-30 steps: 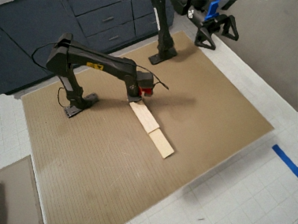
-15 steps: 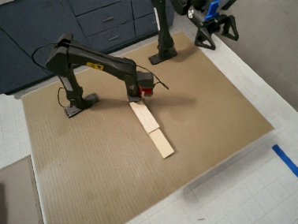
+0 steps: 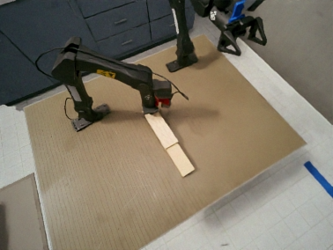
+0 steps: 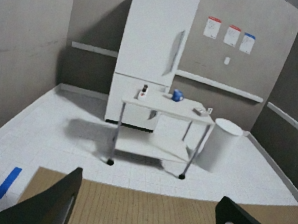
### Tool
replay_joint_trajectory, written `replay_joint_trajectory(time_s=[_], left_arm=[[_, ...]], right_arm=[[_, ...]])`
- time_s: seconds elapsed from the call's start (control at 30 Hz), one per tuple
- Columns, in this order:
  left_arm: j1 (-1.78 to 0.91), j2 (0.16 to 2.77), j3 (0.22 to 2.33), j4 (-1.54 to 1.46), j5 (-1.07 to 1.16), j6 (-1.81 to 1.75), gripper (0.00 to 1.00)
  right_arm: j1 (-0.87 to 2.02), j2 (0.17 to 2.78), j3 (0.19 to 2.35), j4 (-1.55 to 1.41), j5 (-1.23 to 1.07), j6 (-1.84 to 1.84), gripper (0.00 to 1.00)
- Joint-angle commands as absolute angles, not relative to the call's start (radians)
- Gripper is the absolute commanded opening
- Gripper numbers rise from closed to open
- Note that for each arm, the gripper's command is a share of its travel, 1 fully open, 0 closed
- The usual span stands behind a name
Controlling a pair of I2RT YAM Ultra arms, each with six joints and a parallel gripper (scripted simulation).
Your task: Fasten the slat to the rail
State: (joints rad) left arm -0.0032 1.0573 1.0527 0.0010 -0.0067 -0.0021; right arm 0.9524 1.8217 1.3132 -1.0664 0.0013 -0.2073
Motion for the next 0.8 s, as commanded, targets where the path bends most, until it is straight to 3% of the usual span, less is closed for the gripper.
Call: replay_joint_trajectory(time_s=[0.0, 0.77], left_arm=[[-0.003, 1.055, 1.058, 0.006, -0.007, -0.002, 1.0], [-0.003, 1.055, 1.058, 0.006, -0.007, -0.002, 1.0]], right_arm=[[0.952, 1.82, 1.302, -1.047, 0.001, -0.207, 0.12], [0.952, 1.822, 1.293, -1.036, 0.001, -0.208, 0.12]])
